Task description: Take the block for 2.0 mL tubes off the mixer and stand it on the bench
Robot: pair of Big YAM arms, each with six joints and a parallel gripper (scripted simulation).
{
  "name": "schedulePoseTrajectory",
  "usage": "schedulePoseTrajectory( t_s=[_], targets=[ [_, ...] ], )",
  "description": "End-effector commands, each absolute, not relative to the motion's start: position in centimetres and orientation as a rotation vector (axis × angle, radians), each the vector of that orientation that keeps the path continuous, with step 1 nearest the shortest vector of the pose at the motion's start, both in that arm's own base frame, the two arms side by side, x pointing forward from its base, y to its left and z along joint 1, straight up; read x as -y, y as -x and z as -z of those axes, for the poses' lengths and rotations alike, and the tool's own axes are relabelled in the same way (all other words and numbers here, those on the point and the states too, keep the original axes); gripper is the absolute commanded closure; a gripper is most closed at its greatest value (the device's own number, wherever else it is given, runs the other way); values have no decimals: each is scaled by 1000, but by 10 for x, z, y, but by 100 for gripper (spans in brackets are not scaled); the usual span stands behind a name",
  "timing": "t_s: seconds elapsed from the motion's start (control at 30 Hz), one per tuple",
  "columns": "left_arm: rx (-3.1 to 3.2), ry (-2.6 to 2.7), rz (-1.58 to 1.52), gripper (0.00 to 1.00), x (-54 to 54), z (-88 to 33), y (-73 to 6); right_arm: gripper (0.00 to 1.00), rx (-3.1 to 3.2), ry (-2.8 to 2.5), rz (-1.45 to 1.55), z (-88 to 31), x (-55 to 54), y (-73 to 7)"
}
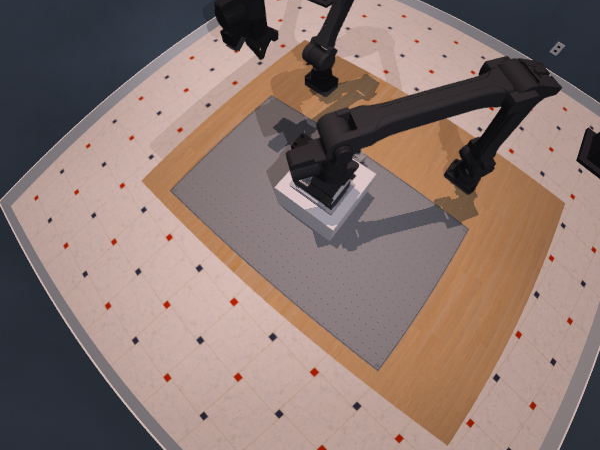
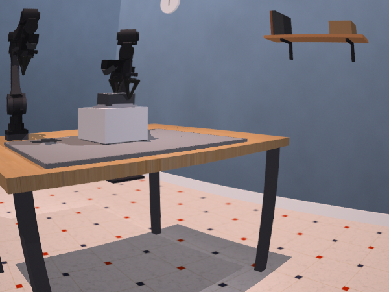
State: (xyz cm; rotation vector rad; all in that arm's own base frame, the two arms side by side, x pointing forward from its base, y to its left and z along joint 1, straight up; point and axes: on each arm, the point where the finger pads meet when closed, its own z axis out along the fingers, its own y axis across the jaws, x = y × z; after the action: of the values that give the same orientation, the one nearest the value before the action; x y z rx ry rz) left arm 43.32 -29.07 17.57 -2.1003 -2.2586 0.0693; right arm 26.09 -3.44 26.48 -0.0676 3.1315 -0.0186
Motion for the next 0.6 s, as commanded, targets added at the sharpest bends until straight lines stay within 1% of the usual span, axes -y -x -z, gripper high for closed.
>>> schedulePoseTrajectory(
  t_s=[0.0, 0.57],
  targets=[
    [2297, 2162, -68, 100, 310, -201, -444, 100, -3088, 52, 23, -282, 34, -270],
    [2285, 2140, -91, 100, 303, -204, -444, 100, -3092, 52, 22, -282, 34, -269]
  ],
)
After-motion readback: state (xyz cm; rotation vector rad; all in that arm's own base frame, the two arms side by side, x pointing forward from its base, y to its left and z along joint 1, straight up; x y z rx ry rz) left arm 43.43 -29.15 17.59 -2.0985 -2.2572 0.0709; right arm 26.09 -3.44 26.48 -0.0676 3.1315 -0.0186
